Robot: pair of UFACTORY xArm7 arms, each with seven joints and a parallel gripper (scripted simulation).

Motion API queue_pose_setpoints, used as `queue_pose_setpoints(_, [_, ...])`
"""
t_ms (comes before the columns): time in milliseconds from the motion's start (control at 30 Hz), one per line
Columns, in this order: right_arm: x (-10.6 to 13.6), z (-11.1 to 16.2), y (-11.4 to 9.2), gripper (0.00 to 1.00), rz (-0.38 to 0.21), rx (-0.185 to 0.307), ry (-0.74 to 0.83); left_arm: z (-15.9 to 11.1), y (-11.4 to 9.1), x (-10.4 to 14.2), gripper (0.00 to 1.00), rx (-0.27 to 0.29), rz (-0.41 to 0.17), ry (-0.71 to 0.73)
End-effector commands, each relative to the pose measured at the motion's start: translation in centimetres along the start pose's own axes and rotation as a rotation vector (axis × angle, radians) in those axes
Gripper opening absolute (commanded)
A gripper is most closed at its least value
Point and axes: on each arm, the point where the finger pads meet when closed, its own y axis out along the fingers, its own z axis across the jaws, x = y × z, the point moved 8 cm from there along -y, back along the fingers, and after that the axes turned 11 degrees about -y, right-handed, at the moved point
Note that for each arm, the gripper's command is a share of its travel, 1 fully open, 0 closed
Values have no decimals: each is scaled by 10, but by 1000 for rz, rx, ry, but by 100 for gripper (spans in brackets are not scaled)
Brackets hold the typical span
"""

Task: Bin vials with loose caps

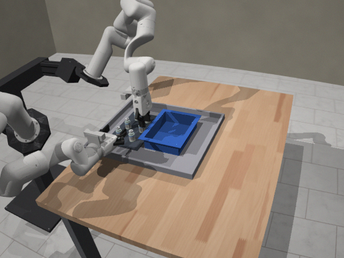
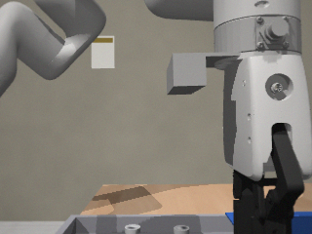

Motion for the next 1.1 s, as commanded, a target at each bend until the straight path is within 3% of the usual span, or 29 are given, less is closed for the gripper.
queue_pose_setpoints(0, [-5, -4, 11, 100, 10, -5, -2, 9, -2, 1, 50, -2, -2, -2])
queue_pose_setpoints(367, [-4, 4, -11, 100, 17, -9, -2, -10, 0, 6, 50, -2, -2, -2])
queue_pose_setpoints(467, [-4, 2, -4, 100, 14, -8, -2, -4, -1, 4, 50, -2, -2, -2])
queue_pose_setpoints(1067, [-4, 4, -10, 100, 16, -9, -2, -9, 1, 5, 50, -2, -2, -2])
